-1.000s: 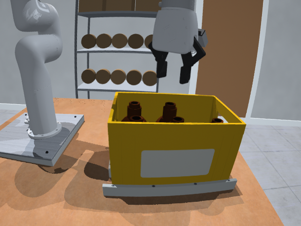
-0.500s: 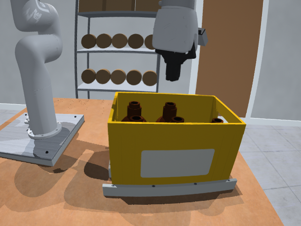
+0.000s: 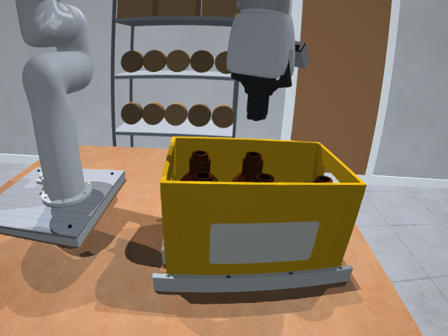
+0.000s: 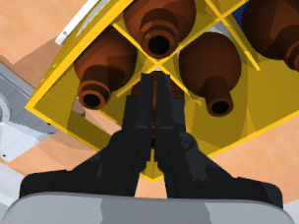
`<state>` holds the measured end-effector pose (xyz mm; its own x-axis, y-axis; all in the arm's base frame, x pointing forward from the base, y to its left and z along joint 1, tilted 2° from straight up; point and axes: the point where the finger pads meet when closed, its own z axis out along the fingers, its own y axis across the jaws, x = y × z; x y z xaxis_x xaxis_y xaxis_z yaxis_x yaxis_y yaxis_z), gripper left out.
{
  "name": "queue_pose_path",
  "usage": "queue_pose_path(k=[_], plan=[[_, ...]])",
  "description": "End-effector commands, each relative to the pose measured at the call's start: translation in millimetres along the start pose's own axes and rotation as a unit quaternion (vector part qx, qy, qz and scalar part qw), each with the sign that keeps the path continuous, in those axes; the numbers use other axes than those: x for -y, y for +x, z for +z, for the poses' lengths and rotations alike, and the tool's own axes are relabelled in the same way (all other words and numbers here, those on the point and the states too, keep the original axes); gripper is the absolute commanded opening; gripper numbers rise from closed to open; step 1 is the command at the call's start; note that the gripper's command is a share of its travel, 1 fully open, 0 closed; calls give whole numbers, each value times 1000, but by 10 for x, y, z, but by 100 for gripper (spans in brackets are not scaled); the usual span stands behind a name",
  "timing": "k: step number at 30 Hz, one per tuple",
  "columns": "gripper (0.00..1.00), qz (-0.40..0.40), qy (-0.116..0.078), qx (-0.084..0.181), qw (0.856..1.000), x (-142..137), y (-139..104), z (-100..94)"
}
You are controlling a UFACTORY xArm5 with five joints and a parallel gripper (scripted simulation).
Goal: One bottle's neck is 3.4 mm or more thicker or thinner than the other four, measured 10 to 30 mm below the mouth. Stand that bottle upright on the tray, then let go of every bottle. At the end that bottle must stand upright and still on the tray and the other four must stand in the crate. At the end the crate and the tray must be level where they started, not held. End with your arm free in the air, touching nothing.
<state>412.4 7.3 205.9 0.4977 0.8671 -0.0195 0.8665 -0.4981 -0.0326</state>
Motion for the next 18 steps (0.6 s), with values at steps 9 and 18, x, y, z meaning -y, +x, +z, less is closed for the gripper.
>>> queue_pose_path(k=[9,18], plan=[[0,0,-2,-1,1000,-8,5,-15],[0,0,-1,-2,1000,-668,29,-71]])
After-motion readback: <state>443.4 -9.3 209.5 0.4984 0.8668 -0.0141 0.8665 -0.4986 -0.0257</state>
